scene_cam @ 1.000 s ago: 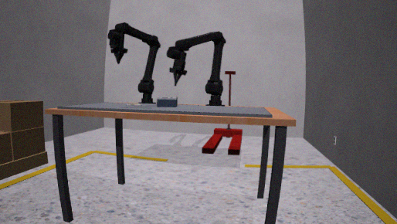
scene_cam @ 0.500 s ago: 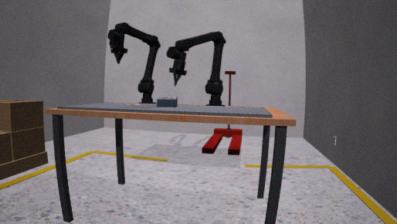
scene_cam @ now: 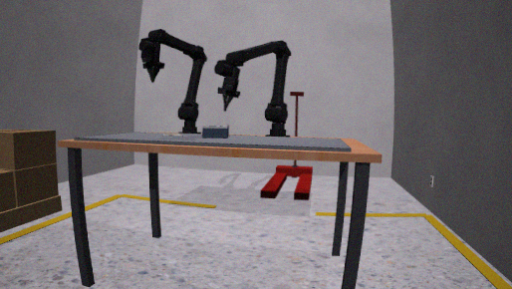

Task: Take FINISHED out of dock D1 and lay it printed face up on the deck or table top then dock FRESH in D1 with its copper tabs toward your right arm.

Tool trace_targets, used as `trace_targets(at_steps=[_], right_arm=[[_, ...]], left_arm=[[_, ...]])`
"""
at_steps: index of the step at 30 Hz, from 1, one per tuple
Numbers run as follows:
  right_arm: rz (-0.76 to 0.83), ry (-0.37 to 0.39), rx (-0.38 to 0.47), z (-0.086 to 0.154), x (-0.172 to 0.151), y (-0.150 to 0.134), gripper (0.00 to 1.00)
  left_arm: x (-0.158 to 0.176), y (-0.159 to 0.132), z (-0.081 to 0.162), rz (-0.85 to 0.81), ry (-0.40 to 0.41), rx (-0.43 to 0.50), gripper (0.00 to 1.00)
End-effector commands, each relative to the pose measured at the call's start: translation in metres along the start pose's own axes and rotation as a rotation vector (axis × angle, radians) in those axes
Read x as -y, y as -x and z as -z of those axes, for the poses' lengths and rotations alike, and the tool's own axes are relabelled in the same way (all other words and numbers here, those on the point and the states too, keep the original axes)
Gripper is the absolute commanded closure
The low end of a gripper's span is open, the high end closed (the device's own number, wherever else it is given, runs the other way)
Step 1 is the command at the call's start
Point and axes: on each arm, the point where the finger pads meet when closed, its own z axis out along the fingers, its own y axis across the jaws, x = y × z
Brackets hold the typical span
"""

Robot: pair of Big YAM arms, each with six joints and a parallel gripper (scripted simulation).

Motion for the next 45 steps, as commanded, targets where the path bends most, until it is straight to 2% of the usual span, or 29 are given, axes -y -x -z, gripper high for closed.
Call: trace_targets(at_steps=[1,45], right_arm=[[-0.006,0.000,-0.009,0.000,0.003,-0.004,1.00],[-0.006,0.000,-0.009,0.000,0.003,-0.004,1.00]], left_arm=[[0.002,0.007,-0.007,0.014,-0.002,0.010,1.00],[-0.006,0.009,-0.056,0.014,-0.002,0.010,1.00]])
